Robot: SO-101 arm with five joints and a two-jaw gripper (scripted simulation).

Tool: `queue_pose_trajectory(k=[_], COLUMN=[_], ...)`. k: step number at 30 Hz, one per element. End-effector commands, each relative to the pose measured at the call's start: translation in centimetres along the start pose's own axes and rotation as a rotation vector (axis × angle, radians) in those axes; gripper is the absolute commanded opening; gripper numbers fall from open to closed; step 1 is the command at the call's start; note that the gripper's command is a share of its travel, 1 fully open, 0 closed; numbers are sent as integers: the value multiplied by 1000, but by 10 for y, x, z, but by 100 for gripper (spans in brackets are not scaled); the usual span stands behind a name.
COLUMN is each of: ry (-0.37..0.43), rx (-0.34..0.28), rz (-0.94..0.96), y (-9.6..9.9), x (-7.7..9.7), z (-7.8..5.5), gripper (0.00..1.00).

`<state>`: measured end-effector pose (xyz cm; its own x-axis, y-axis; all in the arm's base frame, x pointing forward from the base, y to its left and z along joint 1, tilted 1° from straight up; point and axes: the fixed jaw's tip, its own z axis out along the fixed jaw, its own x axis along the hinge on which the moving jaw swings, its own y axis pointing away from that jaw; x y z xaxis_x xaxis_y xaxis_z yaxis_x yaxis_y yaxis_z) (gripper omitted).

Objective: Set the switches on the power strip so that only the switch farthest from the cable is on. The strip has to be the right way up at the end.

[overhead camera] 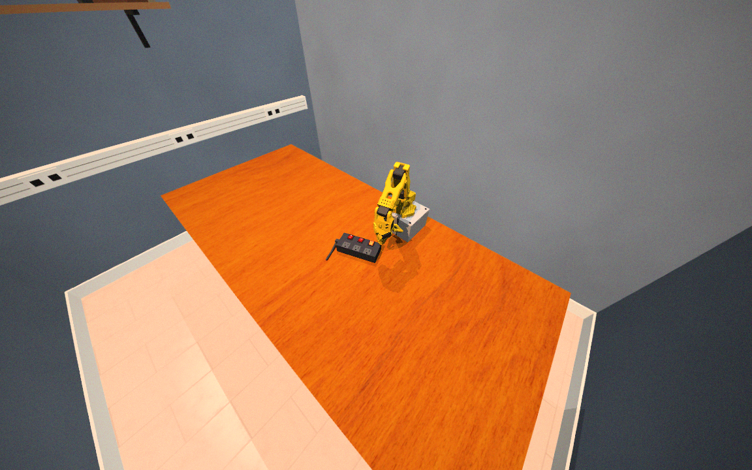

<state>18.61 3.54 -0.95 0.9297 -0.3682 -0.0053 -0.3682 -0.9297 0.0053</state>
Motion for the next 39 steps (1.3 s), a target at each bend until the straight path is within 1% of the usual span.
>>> queue_pose_trajectory(k=[1, 4, 6, 21, 23, 34, 38, 39], ry=[6, 6, 6, 8, 8, 9, 10, 10], rx=[5, 4, 4, 2, 2, 1, 1, 1], rz=[-202, -341, -341, -974, -974, -1361, -1483, -1483], y=[-5, -9, -9, -24, -24, -34, -37, -37], x=[-5, -7, -7, -19, -19, -28, -31, -31], z=[-4, -4, -4, -8, -8, -10, -11, -11], gripper=[0, 0, 0, 0, 0, 0, 0, 0])
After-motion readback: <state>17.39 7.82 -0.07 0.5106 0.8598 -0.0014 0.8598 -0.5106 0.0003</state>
